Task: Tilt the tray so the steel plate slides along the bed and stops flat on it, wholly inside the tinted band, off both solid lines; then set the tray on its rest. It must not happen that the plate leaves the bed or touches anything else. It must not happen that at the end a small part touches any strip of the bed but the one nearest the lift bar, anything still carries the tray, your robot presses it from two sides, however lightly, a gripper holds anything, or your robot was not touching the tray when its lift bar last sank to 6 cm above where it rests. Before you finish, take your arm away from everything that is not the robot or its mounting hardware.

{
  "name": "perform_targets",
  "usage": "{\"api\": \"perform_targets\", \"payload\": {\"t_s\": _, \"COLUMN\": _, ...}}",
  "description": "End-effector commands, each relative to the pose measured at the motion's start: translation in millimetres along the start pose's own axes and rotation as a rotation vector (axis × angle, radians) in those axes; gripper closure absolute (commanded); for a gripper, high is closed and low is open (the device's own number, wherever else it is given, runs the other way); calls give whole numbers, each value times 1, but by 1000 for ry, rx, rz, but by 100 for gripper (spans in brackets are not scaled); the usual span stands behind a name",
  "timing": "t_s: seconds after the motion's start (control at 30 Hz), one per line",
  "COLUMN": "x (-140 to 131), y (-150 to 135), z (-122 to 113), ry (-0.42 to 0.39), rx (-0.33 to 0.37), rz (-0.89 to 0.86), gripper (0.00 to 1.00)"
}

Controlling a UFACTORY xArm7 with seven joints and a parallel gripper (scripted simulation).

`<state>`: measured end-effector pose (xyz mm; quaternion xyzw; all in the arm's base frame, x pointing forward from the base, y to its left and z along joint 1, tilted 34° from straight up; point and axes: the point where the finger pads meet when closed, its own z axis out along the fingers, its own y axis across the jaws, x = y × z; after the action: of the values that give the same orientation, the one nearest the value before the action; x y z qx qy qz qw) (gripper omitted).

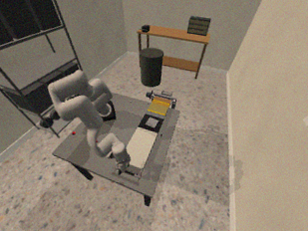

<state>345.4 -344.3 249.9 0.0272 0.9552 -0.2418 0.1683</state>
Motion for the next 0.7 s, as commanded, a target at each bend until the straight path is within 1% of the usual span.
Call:
{"api": "perform_targets", "payload": {"t_s": 0.0, "x": -1, "y": -1, "z": -1, "ry": -3, "rx": 2, "rz": 0, "gripper": 60}}
{"api": "perform_targets", "payload": {"t_s": 0.67, "x": -1, "y": -1, "z": 3, "ry": -3, "rx": 2, "rz": 0, "gripper": 60}}
